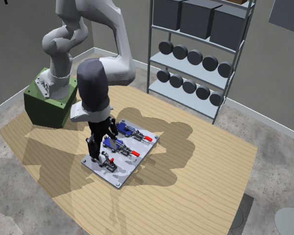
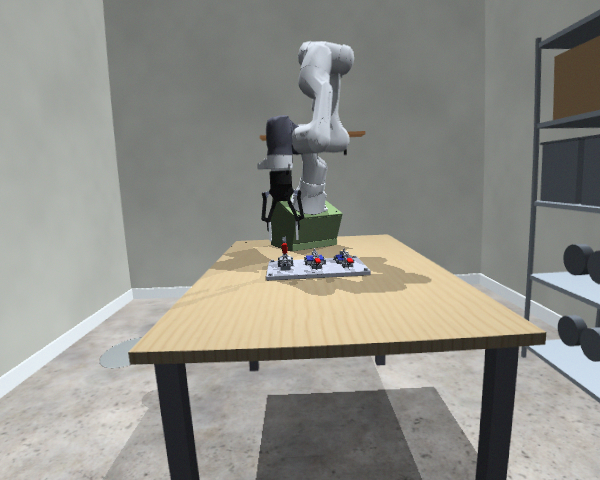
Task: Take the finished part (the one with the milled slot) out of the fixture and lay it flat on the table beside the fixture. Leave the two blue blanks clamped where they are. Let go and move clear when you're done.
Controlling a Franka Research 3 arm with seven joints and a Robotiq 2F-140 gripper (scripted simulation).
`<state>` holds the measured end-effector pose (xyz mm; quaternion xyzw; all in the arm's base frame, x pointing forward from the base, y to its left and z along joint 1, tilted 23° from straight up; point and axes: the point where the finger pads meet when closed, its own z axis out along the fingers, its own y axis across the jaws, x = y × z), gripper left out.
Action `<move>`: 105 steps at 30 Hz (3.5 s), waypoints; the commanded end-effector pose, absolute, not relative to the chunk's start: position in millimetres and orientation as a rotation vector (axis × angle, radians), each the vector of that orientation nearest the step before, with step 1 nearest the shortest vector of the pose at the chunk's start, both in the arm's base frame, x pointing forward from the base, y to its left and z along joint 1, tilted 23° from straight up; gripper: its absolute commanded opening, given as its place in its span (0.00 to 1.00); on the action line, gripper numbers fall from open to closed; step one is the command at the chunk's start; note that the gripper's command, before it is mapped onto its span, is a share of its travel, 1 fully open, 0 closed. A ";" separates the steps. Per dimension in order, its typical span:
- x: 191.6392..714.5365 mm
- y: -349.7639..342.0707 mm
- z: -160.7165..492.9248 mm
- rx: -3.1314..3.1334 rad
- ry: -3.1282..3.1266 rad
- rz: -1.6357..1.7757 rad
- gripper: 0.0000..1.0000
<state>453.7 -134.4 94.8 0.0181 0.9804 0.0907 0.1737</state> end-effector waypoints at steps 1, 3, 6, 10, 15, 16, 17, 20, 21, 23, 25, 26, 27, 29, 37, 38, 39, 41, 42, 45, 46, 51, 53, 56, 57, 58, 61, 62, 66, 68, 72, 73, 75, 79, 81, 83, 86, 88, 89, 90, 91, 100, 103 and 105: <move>451.3 -135.3 94.1 0.041 2.776 0.251 0.58; 447.7 -135.0 92.8 0.041 2.776 0.251 0.58; 441.2 -134.4 90.5 0.041 2.776 0.251 0.58; 431.1 -133.4 86.8 0.041 2.776 0.251 0.58; 417.7 -132.2 82.0 0.041 2.776 0.251 0.58; 417.7 -132.2 82.0 0.041 2.776 0.251 0.58; 417.7 -132.2 82.0 0.041 2.776 0.251 0.58; 410.3 -131.5 79.3 0.041 2.776 0.251 0.58; 408.1 -131.3 78.5 0.041 2.776 0.251 0.58; 404.0 -130.9 77.1 0.041 2.776 0.251 0.58; 400.6 -130.6 75.9 0.041 2.776 0.251 0.58; 399.2 -130.5 75.4 0.041 2.776 0.251 0.58; 398.0 -130.4 74.9 0.041 2.776 0.251 0.58; 396.1 -130.2 74.2 0.041 2.776 0.251 0.58; 394.1 -130.0 73.5 0.041 2.776 0.251 0.58; 394.1 -130.0 73.5 0.041 2.776 0.251 0.58; 394.1 -130.0 73.5 0.041 2.776 0.251 0.58; 394.2 -129.9 73.3 0.041 2.776 0.251 0.58; 394.3 -129.9 73.0 0.041 2.776 0.251 0.58; 395.1 -129.5 71.1 0.041 2.776 0.251 0.58; 395.4 -129.3 70.1 0.041 2.776 0.251 0.58; 397.0 -128.6 65.9 0.041 2.776 0.251 0.58; 398.4 -127.9 62.2 0.041 2.776 0.251 0.58; 400.8 -126.7 55.8 0.041 2.776 0.251 0.58; 401.7 -126.3 53.4 0.041 2.776 0.251 0.58; 402.7 -125.8 50.9 0.041 2.776 0.251 0.58; 405.4 -124.5 43.7 0.041 2.776 0.251 0.58; 406.2 -124.1 41.5 0.041 2.776 0.251 0.58; 409.0 -122.8 33.9 0.041 2.776 0.251 0.58; 409.0 -122.8 33.9 0.041 2.776 0.251 0.58; 410.8 -121.9 29.1 0.041 2.776 0.251 0.58; 411.1 -121.8 28.5 0.041 2.776 0.251 0.58; 411.4 -121.6 27.7 0.041 2.776 0.251 0.58; 411.5 -121.6 27.4 0.041 2.776 0.251 0.58; 411.5 -121.6 27.4 0.041 2.776 0.251 0.58; 411.5 -121.6 27.4 0.041 2.776 0.251 0.58; 411.5 -121.6 27.4 0.041 2.776 0.251 0.58; 411.5 -121.6 27.4 0.041 2.776 0.251 0.58; 411.5 -121.6 27.4 0.041 2.776 0.251 0.58; 411.5 -121.6 27.4 0.041 2.776 0.251 0.58; 411.5 -121.6 27.4 0.041 2.776 0.251 0.58; 411.5 -121.6 27.4 0.041 2.776 0.251 0.58; 411.5 -121.6 27.4 0.041 2.776 0.251 0.58; 411.5 -121.6 27.4 0.041 2.776 0.251 0.58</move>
